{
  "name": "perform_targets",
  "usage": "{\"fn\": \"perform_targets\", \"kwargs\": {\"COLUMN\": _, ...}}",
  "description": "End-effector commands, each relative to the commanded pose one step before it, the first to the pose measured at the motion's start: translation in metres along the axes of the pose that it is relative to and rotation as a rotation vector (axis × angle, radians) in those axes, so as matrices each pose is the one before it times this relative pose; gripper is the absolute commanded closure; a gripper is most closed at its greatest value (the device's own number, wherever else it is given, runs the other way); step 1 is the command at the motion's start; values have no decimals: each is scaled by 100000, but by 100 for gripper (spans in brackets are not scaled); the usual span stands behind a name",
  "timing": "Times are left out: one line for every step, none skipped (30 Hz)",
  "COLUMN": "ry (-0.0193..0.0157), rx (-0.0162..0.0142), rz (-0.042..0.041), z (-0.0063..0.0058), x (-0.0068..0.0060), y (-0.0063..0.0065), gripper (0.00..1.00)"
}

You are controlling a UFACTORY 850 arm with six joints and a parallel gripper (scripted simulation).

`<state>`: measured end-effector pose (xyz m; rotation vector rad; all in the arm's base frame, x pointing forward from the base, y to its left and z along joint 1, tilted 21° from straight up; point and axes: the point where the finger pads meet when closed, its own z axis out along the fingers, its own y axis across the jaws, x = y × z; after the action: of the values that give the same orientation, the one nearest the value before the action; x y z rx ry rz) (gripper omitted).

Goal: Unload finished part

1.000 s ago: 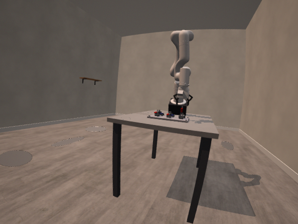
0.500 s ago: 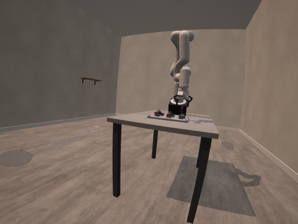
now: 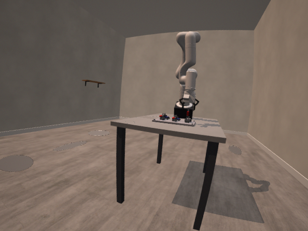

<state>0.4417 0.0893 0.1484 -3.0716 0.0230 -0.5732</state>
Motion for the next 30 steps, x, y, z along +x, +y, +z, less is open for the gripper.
{"fn": "perform_targets", "kwargs": {"ry": 352, "rx": 336, "rz": 5, "z": -13, "x": -359, "y": -6, "gripper": 0}}
{"fn": "perform_targets", "kwargs": {"ry": 0, "rx": -2, "rz": 0, "z": 0, "x": -138, "y": 0, "gripper": 0}}
{"fn": "perform_targets", "kwargs": {"ry": 1, "rx": 3, "rz": 0, "z": 0, "x": -149, "y": 0, "gripper": 0}}
{"fn": "perform_targets", "kwargs": {"ry": 0, "rx": -4, "rz": 0, "z": 0, "x": -174, "y": 1, "gripper": 0}}
{"fn": "perform_targets", "kwargs": {"ry": 0, "rx": -2, "rz": 0, "z": 0, "x": -189, "y": 1, "gripper": 0}}
{"fn": "perform_targets", "kwargs": {"ry": 1, "rx": 2, "rz": 0, "z": 0, "x": -201, "y": 0, "gripper": 0}}
{"fn": "perform_targets", "kwargs": {"ry": 0, "rx": -6, "rz": 0, "z": 0, "x": -228, "y": 1, "gripper": 0}}
{"fn": "perform_targets", "kwargs": {"ry": 1, "rx": 3, "rz": 0, "z": 0, "x": -236, "y": 0, "gripper": 0}}
{"fn": "perform_targets", "kwargs": {"ry": 0, "rx": -6, "rz": 0, "z": 0, "x": -265, "y": 1, "gripper": 0}}
{"fn": "perform_targets", "kwargs": {"ry": 1, "rx": 0, "rz": 0, "z": 0, "x": -274, "y": 0, "gripper": 0}}
{"fn": "perform_targets", "kwargs": {"ry": 0, "rx": -3, "rz": 0, "z": 0, "x": -295, "y": 1, "gripper": 0}}
{"fn": "perform_targets", "kwargs": {"ry": 0, "rx": 0, "rz": 0, "z": 0, "x": 0, "y": 0, "gripper": 0}}
{"fn": "perform_targets", "kwargs": {"ry": 0, "rx": 0, "rz": 0, "z": 0, "x": 0, "y": 0, "gripper": 0}}
{"fn": "perform_targets", "kwargs": {"ry": 0, "rx": -3, "rz": 0, "z": 0, "x": -311, "y": 1, "gripper": 0}}
{"fn": "perform_targets", "kwargs": {"ry": 1, "rx": 1, "rz": 0, "z": 0, "x": -320, "y": 0, "gripper": 0}}
{"fn": "perform_targets", "kwargs": {"ry": 0, "rx": -5, "rz": 0, "z": 0, "x": -339, "y": 1, "gripper": 0}}
{"fn": "perform_targets", "kwargs": {"ry": 0, "rx": -3, "rz": 0, "z": 0, "x": -347, "y": 1, "gripper": 0}}
{"fn": "perform_targets", "kwargs": {"ry": 1, "rx": -1, "rz": 0, "z": 0, "x": -350, "y": 1, "gripper": 0}}
{"fn": "perform_targets", "kwargs": {"ry": 1, "rx": -2, "rz": 0, "z": 0, "x": -353, "y": 1, "gripper": 0}}
{"fn": "perform_targets", "kwargs": {"ry": 0, "rx": -4, "rz": 0, "z": 0, "x": -355, "y": 1, "gripper": 0}}
{"fn": "perform_targets", "kwargs": {"ry": 1, "rx": -3, "rz": 0, "z": 0, "x": -346, "y": 1, "gripper": 0}}
{"fn": "perform_targets", "kwargs": {"ry": 1, "rx": -1, "rz": 0, "z": 0, "x": -331, "y": 1, "gripper": 0}}
{"fn": "perform_targets", "kwargs": {"ry": 0, "rx": -4, "rz": 0, "z": 0, "x": -320, "y": 1, "gripper": 0}}
{"fn": "perform_targets", "kwargs": {"ry": 0, "rx": -2, "rz": 0, "z": 0, "x": -296, "y": 1, "gripper": 0}}
{"fn": "perform_targets", "kwargs": {"ry": 0, "rx": -1, "rz": 0, "z": 0, "x": -269, "y": 1, "gripper": 0}}
{"fn": "perform_targets", "kwargs": {"ry": 0, "rx": -3, "rz": 0, "z": 0, "x": -242, "y": 1, "gripper": 0}}
{"fn": "perform_targets", "kwargs": {"ry": 0, "rx": -1, "rz": 0, "z": 0, "x": -208, "y": 0, "gripper": 0}}
{"fn": "perform_targets", "kwargs": {"ry": 0, "rx": -1, "rz": 0, "z": 0, "x": -175, "y": 0, "gripper": 0}}
{"fn": "perform_targets", "kwargs": {"ry": 0, "rx": 0, "rz": 0, "z": 0, "x": 0, "y": 0, "gripper": 0}}
{"fn": "perform_targets", "kwargs": {"ry": 0, "rx": 0, "rz": 0, "z": 0, "x": 0, "y": 0, "gripper": 0}}
